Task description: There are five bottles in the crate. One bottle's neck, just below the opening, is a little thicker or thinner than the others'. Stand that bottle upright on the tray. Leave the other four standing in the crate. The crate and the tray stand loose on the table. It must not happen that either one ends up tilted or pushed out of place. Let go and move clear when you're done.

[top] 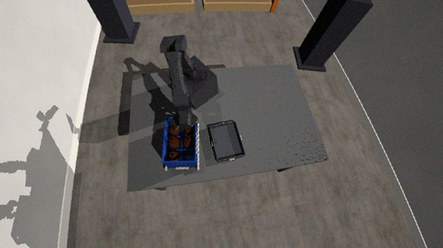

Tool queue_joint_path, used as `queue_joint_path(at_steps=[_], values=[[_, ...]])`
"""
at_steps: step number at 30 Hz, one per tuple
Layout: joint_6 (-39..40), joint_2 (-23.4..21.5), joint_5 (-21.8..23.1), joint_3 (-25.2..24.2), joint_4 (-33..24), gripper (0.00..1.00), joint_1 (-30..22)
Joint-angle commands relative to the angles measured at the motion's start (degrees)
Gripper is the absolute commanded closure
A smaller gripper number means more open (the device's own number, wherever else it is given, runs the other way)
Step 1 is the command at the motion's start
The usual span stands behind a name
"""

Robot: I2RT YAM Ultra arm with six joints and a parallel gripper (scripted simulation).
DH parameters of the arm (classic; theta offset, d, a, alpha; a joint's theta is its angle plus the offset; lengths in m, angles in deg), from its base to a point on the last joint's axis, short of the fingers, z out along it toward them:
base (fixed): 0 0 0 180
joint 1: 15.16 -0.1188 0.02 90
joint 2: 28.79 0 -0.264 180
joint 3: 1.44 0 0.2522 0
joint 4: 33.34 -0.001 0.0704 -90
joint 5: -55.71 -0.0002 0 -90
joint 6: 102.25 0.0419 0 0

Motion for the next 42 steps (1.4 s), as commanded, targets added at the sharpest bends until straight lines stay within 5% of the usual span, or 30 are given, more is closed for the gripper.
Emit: queue_joint_path(at_steps=[1,42], values=[[-0.32,0.16,-0.02,0.03,1.09,0.39,0.51],[-0.44,-0.11,0.0,1.65,0.99,0.39,0.42]])
